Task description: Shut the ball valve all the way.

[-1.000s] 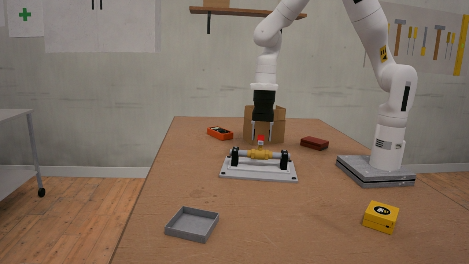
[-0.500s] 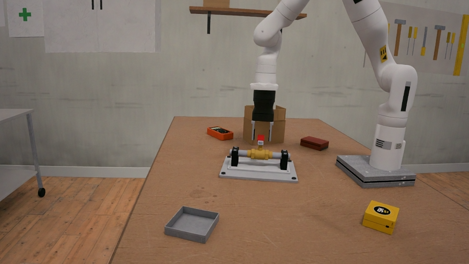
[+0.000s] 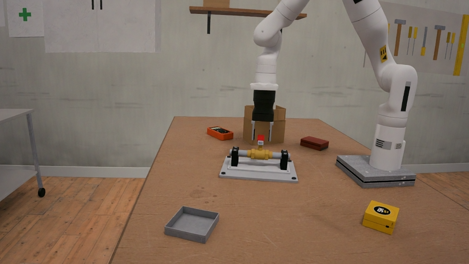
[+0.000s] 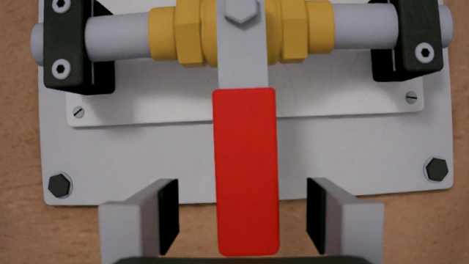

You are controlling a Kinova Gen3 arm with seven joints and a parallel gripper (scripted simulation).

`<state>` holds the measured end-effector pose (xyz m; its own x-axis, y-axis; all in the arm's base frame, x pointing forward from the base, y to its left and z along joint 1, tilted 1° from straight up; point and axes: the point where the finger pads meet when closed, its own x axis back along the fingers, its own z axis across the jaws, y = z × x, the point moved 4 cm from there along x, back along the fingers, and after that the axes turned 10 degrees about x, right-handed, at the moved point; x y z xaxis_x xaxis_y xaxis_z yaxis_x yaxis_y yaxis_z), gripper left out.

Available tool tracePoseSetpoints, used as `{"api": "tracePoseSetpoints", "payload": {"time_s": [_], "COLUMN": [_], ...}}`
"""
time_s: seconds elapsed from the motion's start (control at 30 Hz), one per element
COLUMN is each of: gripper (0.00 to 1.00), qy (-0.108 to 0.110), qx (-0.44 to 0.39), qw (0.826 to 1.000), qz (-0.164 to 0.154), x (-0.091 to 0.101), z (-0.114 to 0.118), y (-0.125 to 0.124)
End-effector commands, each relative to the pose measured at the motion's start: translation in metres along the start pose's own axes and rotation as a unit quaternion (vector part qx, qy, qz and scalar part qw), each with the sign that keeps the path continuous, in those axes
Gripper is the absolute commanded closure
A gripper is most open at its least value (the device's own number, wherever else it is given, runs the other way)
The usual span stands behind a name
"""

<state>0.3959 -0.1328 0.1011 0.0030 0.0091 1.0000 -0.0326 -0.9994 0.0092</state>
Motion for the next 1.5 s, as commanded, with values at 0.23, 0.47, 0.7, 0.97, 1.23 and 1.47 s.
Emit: {"api": "tracePoseSetpoints", "payload": {"time_s": [0.23, 0.47, 0.7, 0.97, 1.23, 1.47], "gripper": [0.0, 0.0, 0.0, 0.0, 0.0, 0.0], "qy": [0.001, 0.001, 0.001, 0.001, 0.001, 0.001], "qx": [0.0, 0.0, 0.0, 0.0, 0.0, 0.0], "qw": [1.0, 1.0, 1.0, 1.0, 1.0, 1.0], "qz": [0.0, 0.0, 0.0, 0.0, 0.0, 0.0], "x": [0.001, 0.001, 0.001, 0.005, 0.018, 0.039], "z": [0.0, 0.0, 0.0, 0.0, 0.0, 0.0], "y": [0.0, 0.0, 0.0, 0.0, 0.0, 0.0]}}
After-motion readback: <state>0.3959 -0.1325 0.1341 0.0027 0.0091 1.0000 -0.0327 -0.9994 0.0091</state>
